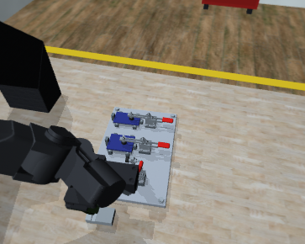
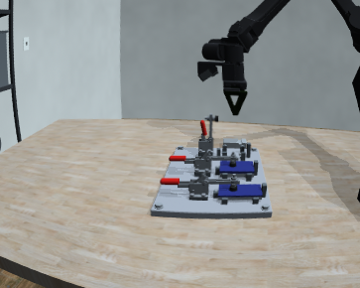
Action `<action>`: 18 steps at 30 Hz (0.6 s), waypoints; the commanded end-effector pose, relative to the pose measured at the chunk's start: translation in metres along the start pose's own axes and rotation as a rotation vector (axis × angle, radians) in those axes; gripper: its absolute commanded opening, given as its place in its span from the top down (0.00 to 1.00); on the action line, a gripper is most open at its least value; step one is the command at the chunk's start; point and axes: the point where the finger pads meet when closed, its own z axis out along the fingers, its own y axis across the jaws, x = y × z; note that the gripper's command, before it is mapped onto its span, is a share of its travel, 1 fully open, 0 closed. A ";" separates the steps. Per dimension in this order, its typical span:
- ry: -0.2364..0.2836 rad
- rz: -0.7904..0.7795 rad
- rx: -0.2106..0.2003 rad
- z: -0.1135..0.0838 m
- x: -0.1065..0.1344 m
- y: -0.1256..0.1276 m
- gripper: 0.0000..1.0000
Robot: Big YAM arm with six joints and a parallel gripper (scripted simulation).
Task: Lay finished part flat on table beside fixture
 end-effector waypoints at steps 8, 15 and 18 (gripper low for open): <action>-0.004 -0.006 -0.005 0.001 -0.004 0.010 0.36; -0.009 -0.007 -0.005 0.000 -0.006 0.010 0.36; -0.010 -0.007 -0.005 0.000 -0.006 0.010 0.36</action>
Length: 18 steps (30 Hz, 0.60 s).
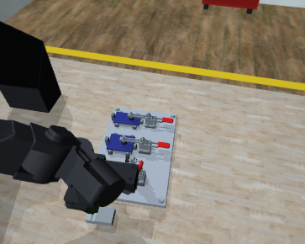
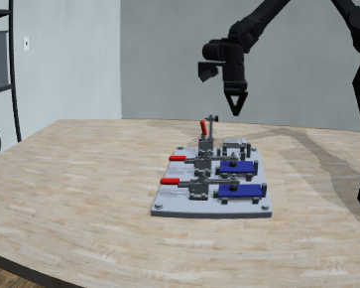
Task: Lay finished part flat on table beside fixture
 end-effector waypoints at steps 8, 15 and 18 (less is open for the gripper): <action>-0.014 -0.004 -0.003 -0.001 -0.009 0.008 0.36; -0.016 -0.004 -0.003 -0.001 -0.010 0.008 0.36; -0.016 -0.003 -0.002 -0.001 -0.010 0.007 0.36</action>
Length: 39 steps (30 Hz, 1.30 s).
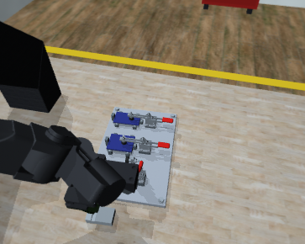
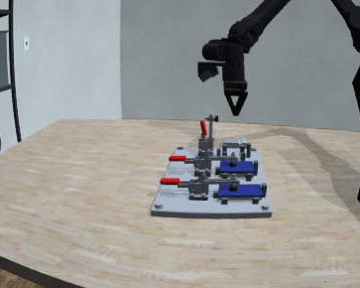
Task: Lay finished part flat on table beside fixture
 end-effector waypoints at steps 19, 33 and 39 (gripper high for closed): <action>-0.028 0.009 0.009 -0.049 -0.010 -0.003 0.36; -0.019 0.023 0.009 -0.090 -0.012 -0.009 0.36; -0.043 0.025 0.014 -0.115 -0.016 -0.010 0.36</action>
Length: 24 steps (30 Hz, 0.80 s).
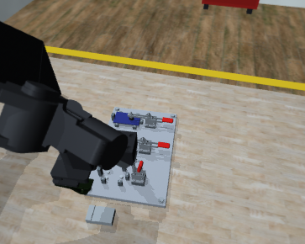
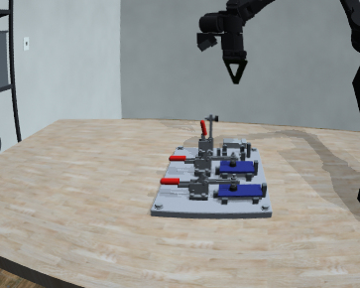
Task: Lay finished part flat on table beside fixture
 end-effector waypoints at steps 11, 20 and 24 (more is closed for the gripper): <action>-0.019 0.044 0.010 -0.017 -0.009 -0.011 0.36; -0.024 0.059 0.017 -0.020 -0.009 -0.021 0.36; -0.019 0.061 0.017 -0.018 -0.008 -0.023 0.36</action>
